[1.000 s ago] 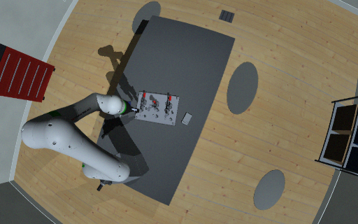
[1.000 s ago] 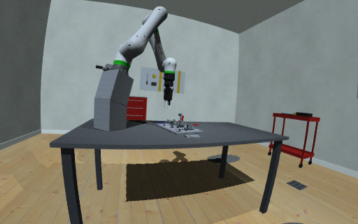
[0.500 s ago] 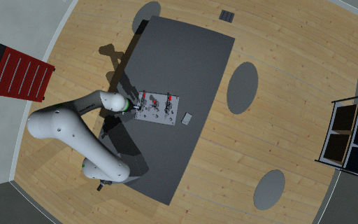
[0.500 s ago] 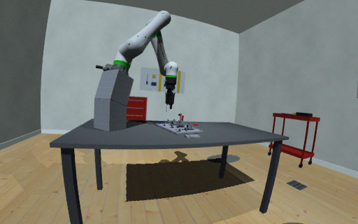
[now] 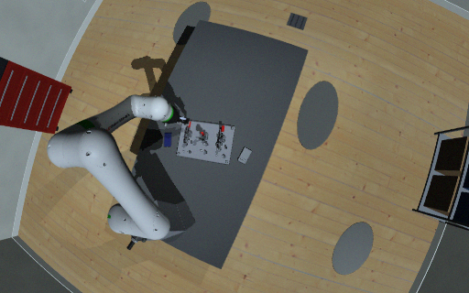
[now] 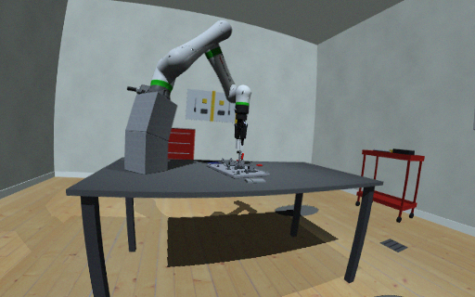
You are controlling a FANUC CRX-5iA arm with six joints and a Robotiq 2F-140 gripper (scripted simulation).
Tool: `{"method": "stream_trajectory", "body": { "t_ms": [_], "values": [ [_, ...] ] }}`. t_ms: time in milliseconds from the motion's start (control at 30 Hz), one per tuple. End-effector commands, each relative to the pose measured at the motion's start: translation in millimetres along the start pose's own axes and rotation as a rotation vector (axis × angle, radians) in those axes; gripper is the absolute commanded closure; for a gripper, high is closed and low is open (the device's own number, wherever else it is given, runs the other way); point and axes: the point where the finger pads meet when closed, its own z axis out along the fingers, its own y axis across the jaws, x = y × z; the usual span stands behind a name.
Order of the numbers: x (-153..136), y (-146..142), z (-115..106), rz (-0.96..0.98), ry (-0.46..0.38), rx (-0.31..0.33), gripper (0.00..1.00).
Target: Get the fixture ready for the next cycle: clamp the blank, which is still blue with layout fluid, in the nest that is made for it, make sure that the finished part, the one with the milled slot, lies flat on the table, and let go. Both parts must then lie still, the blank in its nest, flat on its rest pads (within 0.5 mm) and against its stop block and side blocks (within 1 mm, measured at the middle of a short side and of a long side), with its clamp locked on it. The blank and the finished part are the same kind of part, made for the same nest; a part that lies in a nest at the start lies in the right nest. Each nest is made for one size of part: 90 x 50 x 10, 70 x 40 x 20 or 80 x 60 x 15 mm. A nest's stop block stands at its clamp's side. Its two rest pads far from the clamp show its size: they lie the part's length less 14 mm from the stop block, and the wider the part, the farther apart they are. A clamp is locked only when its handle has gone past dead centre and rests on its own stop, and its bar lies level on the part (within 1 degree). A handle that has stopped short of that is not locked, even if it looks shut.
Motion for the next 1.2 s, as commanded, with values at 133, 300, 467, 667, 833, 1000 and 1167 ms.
{"method": "stream_trajectory", "body": {
  "t_ms": [133, 300, 467, 667, 833, 1000, 1167],
  "values": [
    [6, 0, 4, 0.0, -0.002, 0.001, 0.72],
    [6, 0, 17, 0.0, -0.002, 0.001, 0.72],
    [6, 0, 38, 0.0, -0.002, 0.001, 0.72],
    [6, 0, 62, 0.0, -0.002, 0.001, 0.72],
    [6, 0, 64, 0.0, -0.002, 0.001, 0.72],
    [6, 0, 64, 0.0, -0.002, 0.001, 0.72],
    [6, 0, 64, 0.0, -0.002, 0.001, 0.72]
  ]
}}
